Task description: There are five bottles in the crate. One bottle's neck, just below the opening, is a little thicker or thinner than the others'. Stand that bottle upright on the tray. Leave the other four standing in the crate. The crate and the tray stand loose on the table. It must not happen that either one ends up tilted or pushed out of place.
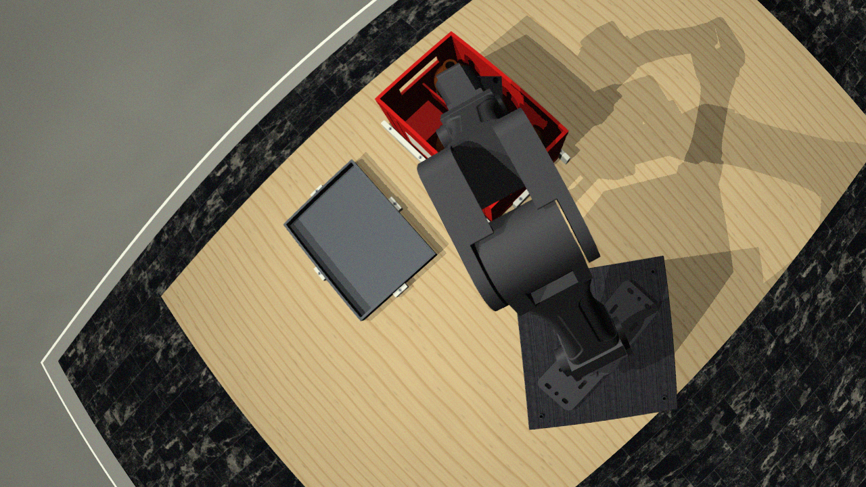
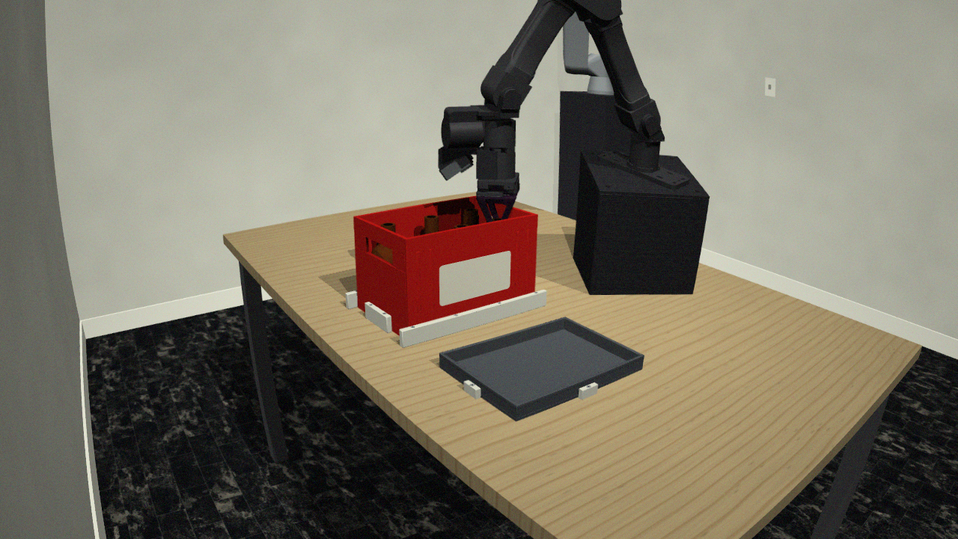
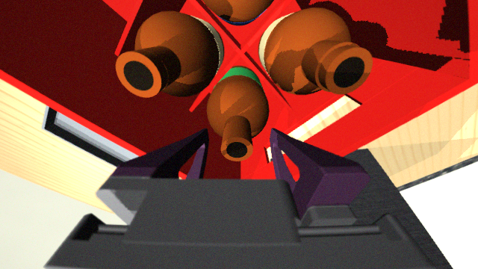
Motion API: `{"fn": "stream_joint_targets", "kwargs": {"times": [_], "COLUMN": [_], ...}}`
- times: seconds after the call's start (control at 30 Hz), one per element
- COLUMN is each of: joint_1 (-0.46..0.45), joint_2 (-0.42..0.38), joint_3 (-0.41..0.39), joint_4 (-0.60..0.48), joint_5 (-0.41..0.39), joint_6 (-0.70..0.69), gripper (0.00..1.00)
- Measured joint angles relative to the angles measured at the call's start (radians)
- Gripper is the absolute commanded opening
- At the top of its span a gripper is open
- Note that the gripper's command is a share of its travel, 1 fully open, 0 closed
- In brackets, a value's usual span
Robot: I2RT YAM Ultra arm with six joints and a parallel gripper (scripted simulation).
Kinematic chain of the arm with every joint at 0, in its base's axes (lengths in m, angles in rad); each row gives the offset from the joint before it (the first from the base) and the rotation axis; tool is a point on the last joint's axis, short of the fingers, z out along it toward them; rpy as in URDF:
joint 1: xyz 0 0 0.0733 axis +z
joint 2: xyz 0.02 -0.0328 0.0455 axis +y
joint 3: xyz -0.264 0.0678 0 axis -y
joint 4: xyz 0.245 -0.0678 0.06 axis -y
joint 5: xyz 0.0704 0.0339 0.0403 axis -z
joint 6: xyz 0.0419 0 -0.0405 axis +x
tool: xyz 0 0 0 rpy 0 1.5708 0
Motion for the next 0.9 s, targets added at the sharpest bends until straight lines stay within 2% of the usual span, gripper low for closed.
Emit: {"fn": "stream_joint_targets", "kwargs": {"times": [0.17,0.2,0.9], "joint_1": [0.000,0.000,0.002], "joint_2": [0.000,0.000,0.000], "joint_3": [0.000,0.000,0.000], "joint_4": [0.000,0.000,0.000], "joint_5": [0.000,0.000,0.002], "joint_6": [0.000,0.000,0.001], "gripper": [0.61,0.00,0.00]}}
